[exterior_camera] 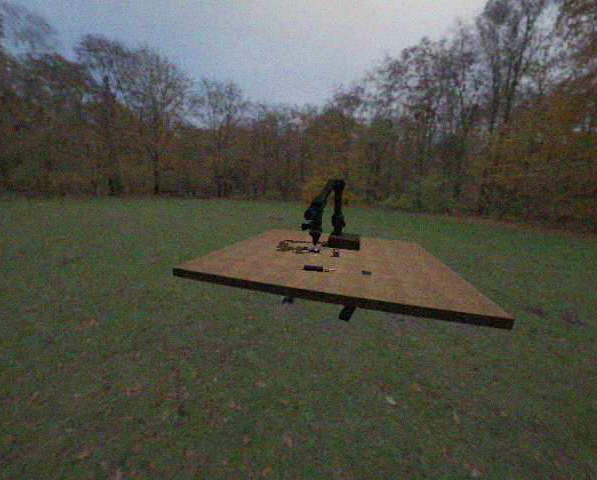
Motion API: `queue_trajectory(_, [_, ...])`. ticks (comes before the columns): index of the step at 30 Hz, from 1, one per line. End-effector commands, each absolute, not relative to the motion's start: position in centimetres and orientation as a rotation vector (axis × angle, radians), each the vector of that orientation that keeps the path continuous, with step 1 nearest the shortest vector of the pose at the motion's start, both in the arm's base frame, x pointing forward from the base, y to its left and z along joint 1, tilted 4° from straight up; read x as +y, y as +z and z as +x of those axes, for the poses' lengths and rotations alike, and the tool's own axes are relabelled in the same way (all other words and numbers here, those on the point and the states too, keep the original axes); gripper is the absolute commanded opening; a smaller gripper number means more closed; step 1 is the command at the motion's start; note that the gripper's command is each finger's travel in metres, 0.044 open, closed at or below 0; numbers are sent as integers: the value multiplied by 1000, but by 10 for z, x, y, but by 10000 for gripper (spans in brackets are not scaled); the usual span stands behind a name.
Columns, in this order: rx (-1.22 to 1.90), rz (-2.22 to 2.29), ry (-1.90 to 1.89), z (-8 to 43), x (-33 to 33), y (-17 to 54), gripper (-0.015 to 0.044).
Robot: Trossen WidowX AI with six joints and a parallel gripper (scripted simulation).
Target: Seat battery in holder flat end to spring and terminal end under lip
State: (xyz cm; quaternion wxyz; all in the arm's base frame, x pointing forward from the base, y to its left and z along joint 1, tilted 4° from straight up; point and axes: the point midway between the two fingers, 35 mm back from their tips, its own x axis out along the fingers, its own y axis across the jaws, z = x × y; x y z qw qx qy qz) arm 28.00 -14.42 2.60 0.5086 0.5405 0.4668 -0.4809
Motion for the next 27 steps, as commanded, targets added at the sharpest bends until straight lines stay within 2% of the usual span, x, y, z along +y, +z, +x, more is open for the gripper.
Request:
queue_trajectory(1, [1136, 1310, -1166, 279, -143, 16, 231])
queue_trajectory(24, [1136, 1310, -1166, 281, -141, -18, 231])
queue_trajectory(27, [1136, 1310, -1166, 281, -141, -18, 152])
